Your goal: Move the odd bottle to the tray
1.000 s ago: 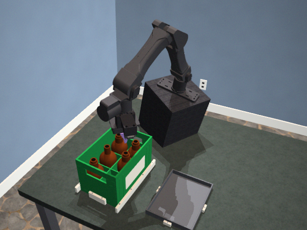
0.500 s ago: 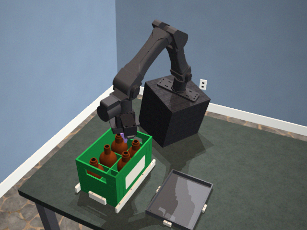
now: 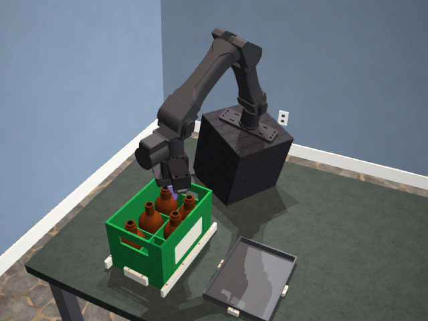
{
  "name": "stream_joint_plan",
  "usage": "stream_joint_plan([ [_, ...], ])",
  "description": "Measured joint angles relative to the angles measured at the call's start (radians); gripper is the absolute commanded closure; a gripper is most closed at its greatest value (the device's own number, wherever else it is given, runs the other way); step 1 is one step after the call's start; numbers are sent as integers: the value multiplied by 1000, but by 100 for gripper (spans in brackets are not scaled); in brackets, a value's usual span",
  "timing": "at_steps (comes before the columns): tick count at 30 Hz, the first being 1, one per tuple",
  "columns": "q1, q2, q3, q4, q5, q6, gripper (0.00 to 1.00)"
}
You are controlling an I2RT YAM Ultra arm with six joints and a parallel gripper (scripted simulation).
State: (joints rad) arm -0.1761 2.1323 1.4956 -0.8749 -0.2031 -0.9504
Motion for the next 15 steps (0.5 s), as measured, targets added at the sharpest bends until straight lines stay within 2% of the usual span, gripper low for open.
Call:
stream_joint_plan([
  [15,-4,-19,-17,2,0,-4,100],
])
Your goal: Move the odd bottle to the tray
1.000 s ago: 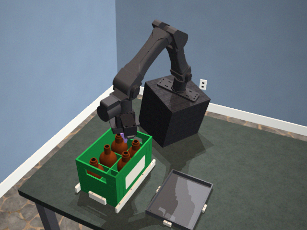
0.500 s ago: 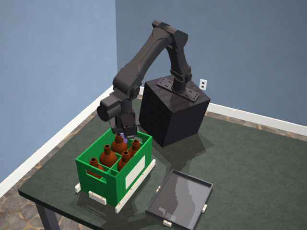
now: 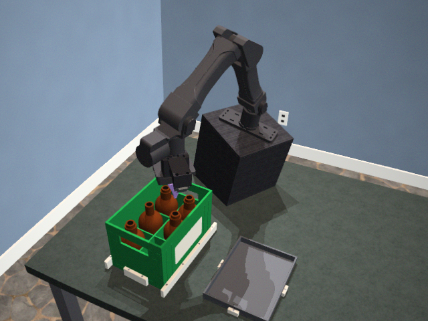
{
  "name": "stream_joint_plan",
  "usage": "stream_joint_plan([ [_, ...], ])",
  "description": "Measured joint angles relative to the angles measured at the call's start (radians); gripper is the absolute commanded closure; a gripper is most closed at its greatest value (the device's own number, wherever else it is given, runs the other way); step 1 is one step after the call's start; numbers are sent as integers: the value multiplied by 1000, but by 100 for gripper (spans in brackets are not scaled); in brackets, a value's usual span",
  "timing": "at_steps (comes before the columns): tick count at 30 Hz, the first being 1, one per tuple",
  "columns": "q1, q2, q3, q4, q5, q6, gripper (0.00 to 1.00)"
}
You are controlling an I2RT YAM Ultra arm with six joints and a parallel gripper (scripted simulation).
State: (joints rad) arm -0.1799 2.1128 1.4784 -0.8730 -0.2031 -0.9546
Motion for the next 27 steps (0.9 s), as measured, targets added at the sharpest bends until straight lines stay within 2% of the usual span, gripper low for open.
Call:
stream_joint_plan([
  [5,0,0,0,0,0,0,100],
  [6,0,0,0,0,0,0,39],
  [27,0,0,0,0,0,0,39],
])
